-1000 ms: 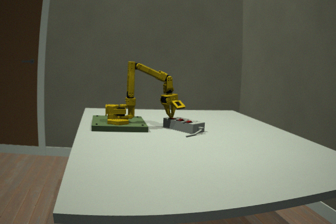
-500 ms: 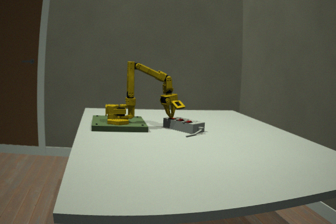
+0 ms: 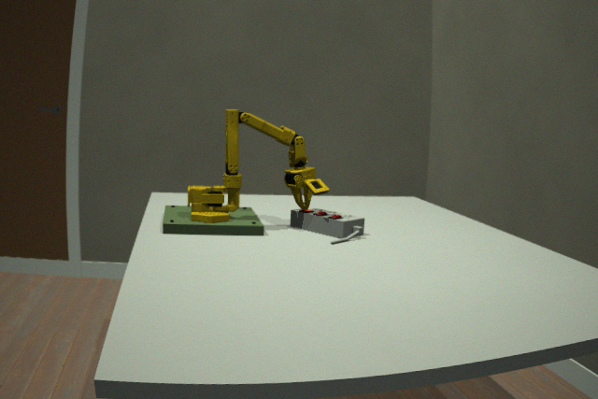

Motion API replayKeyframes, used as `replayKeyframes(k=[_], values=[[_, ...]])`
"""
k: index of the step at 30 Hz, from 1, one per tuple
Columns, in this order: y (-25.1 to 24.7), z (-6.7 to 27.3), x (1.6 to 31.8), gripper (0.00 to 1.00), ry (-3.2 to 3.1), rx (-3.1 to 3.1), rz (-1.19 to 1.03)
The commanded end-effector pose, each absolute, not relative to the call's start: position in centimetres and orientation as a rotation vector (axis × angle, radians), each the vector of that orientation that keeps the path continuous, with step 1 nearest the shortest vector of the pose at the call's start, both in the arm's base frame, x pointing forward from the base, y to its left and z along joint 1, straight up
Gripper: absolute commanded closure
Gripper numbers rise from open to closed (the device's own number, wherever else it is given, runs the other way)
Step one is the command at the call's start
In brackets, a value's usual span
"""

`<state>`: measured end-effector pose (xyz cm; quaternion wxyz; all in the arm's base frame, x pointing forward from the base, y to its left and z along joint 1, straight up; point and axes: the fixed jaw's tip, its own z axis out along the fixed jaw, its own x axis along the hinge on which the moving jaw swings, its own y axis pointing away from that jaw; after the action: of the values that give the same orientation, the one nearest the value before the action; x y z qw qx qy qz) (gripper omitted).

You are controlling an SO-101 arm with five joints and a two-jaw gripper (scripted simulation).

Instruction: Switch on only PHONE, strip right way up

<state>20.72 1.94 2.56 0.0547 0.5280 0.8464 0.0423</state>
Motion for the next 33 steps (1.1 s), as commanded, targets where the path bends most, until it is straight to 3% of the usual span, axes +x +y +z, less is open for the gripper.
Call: replayKeyframes(k=[1, 20, 33], values=[[1.6, -0.1, 18.7, 1.00, 2.650, 1.687, 0.001], [1.5, -0.4, 18.5, 1.00, 2.648, 1.690, 0.001], [1.8, 1.7, 19.7, 1.00, 2.655, 1.678, 0.001]])
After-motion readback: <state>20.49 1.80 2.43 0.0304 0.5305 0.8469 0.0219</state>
